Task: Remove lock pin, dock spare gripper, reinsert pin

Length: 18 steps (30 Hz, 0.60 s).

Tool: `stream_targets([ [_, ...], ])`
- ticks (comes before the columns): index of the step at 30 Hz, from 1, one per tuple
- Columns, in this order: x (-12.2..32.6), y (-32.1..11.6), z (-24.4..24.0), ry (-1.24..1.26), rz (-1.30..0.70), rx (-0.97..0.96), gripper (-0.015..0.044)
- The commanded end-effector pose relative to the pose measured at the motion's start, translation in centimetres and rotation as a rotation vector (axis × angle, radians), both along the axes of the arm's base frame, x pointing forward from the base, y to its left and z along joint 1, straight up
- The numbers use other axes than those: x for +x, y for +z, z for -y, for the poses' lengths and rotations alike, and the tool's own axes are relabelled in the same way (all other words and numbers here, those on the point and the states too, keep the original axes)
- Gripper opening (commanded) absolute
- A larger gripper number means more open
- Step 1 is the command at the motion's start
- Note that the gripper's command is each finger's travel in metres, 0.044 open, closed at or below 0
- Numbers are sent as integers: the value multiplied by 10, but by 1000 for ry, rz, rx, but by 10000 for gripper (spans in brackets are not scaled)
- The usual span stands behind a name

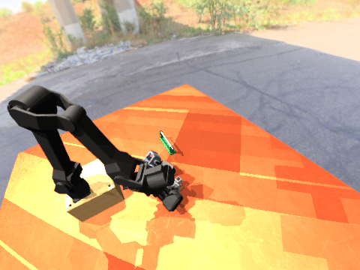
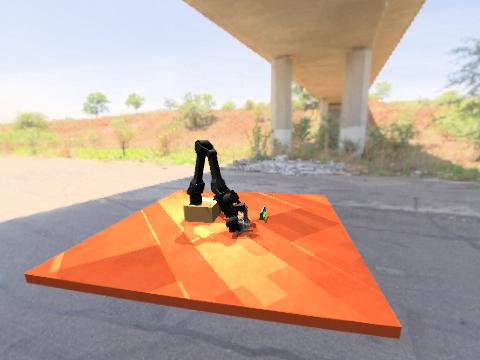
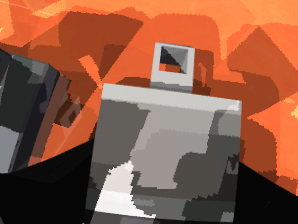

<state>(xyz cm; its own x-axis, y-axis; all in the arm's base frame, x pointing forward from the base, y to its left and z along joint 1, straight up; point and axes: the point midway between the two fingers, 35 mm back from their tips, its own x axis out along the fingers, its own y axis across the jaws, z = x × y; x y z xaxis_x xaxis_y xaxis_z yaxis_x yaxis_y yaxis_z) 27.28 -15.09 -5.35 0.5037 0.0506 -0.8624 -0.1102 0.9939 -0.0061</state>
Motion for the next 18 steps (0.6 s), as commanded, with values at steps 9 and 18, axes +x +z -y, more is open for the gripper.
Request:
stream_targets([
  [9,8,41,6,5,15,-13,0],
  [18,7,74,6,5,15,-13,0],
])
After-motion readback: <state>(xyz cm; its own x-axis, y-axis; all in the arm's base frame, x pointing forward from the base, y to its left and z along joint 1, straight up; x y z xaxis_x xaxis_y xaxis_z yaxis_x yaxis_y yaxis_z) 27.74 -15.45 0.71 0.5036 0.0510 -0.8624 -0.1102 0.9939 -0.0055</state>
